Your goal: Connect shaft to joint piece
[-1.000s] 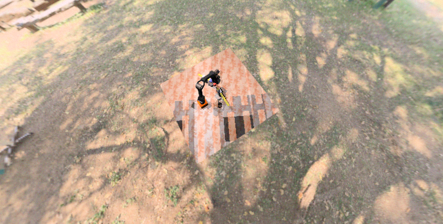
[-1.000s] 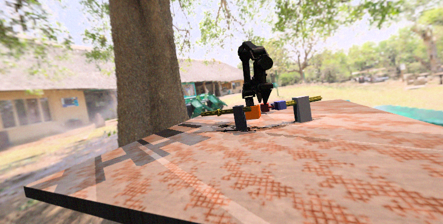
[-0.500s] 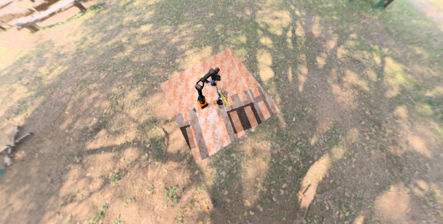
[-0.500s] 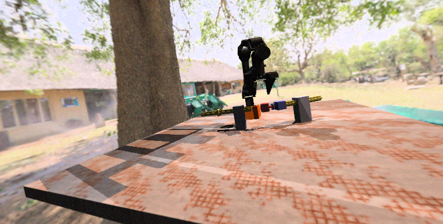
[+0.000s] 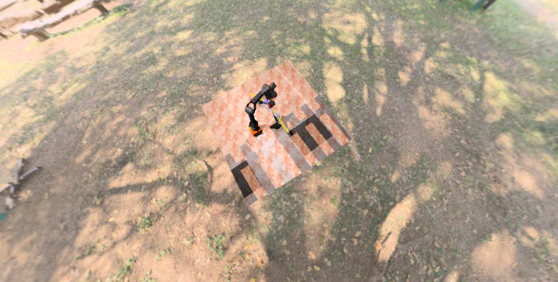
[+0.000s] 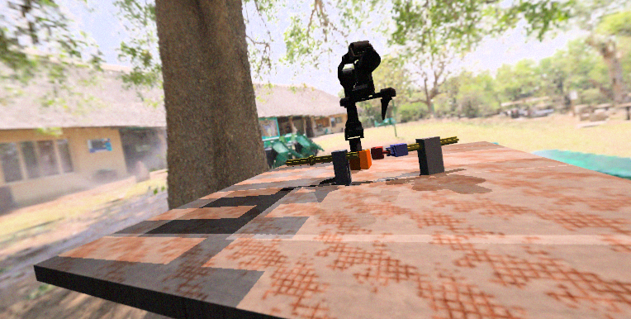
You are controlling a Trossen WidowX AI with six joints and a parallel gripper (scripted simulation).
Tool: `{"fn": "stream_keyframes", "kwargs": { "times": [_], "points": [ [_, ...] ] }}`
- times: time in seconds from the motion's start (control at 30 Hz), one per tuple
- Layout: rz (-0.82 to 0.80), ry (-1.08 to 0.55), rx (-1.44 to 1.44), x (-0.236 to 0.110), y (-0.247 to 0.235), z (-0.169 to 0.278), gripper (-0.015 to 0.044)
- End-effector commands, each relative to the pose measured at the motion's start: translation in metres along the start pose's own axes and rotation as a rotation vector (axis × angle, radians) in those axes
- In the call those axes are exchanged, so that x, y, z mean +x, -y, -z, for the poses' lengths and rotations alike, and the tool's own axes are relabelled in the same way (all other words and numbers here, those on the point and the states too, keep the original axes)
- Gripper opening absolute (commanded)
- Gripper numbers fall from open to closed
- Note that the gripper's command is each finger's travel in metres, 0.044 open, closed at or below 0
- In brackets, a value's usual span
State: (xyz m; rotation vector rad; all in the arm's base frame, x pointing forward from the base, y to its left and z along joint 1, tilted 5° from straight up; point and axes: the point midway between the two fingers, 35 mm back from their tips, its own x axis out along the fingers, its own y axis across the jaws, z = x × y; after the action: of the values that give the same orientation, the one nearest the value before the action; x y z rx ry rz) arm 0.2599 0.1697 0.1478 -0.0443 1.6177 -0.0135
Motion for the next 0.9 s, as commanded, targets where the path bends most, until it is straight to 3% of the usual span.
{"fn": "stream_keyframes", "kwargs": {
  "times": [0.0,0.33,0.87],
  "points": [
    [-0.011,0.0,-0.116,-0.011,0.001,0.002,0.044],
    [-0.014,-0.001,-0.102,-0.011,0.003,0.001,0.044],
    [-0.147,-0.117,0.417,0.013,0.035,-0.008,0.044]
  ]
}}
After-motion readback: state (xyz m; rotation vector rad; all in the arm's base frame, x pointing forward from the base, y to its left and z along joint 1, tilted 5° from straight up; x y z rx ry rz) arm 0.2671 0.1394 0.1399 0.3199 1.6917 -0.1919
